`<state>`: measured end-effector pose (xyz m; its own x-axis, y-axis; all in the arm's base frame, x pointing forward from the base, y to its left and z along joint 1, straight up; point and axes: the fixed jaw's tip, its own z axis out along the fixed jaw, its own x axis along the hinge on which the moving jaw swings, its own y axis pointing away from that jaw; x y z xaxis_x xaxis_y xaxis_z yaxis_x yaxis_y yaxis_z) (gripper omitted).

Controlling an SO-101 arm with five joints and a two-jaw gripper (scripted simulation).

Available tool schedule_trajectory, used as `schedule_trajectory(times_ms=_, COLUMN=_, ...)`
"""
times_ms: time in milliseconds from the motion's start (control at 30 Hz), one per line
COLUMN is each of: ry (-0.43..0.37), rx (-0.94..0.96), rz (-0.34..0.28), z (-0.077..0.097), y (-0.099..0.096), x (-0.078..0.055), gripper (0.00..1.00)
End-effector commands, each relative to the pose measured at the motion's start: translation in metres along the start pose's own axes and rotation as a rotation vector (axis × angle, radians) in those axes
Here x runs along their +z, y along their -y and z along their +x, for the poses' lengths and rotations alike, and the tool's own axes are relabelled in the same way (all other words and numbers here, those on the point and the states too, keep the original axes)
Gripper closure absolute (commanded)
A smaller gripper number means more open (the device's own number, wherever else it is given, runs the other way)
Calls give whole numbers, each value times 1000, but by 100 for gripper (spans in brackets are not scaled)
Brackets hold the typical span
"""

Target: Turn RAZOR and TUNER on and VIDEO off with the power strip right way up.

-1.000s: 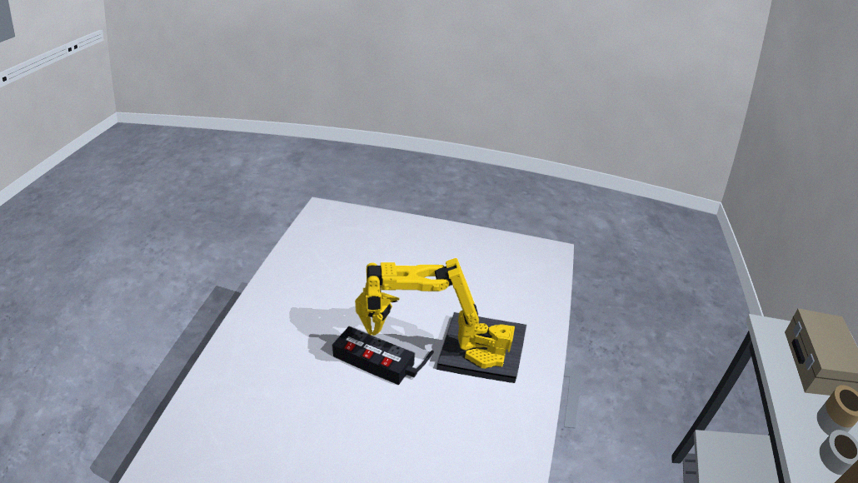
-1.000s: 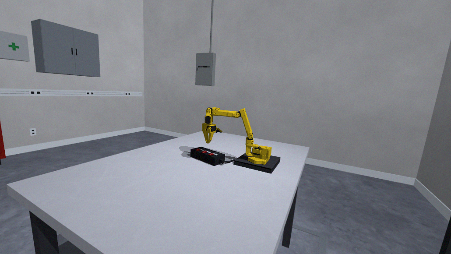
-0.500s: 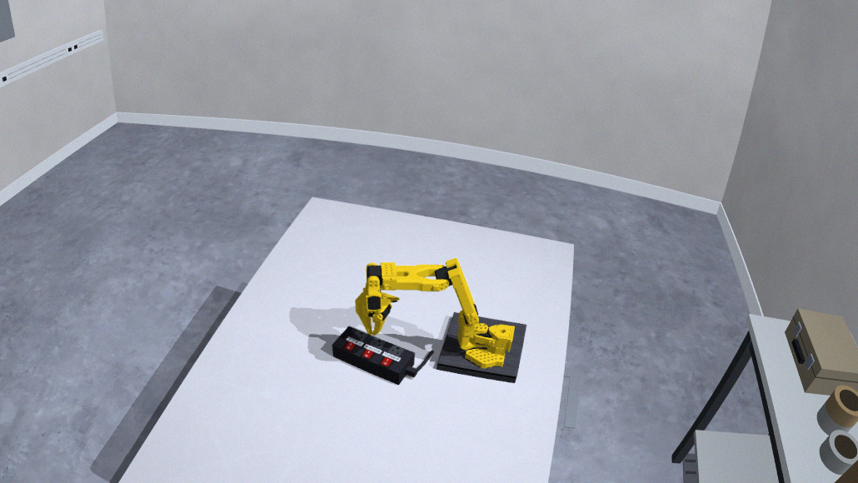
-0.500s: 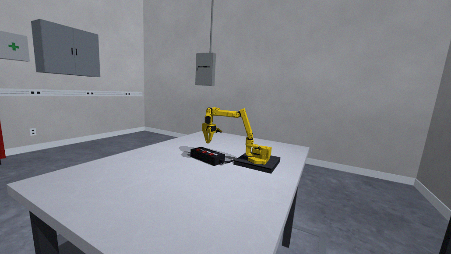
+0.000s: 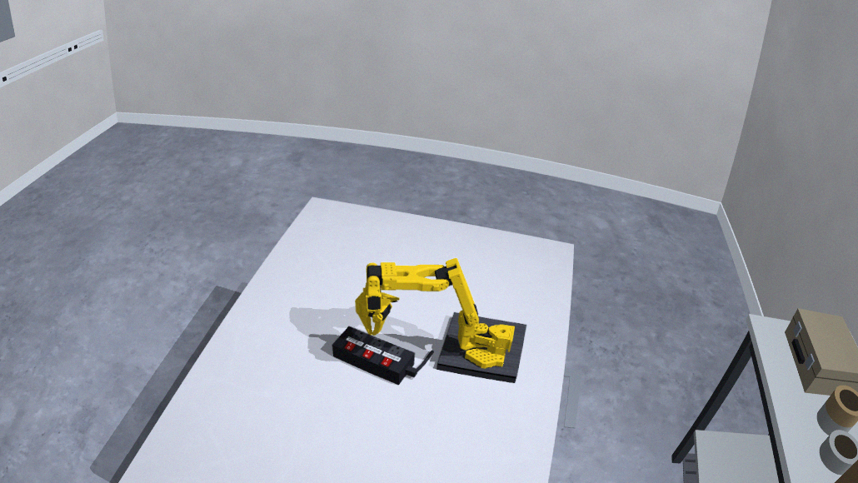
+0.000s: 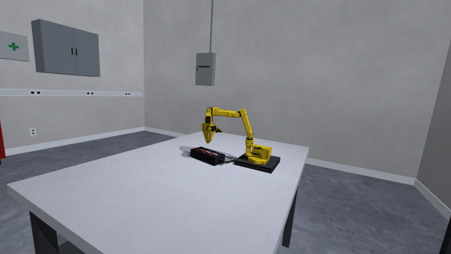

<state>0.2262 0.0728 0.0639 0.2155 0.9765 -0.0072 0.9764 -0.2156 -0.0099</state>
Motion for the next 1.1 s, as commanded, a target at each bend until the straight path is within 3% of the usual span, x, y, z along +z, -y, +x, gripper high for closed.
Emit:
schedule_trajectory(times_ms=0, ry=7, rx=0, rz=13, z=1, y=1, x=2, gripper=100)
schedule_trajectory(times_ms=433, ry=0, rx=-40, rz=1, z=9, y=0, x=3, gripper=100)
schedule_trajectory(times_ms=1067, ry=-79, rx=-434, rz=-120, z=89, y=4, x=12, gripper=100)
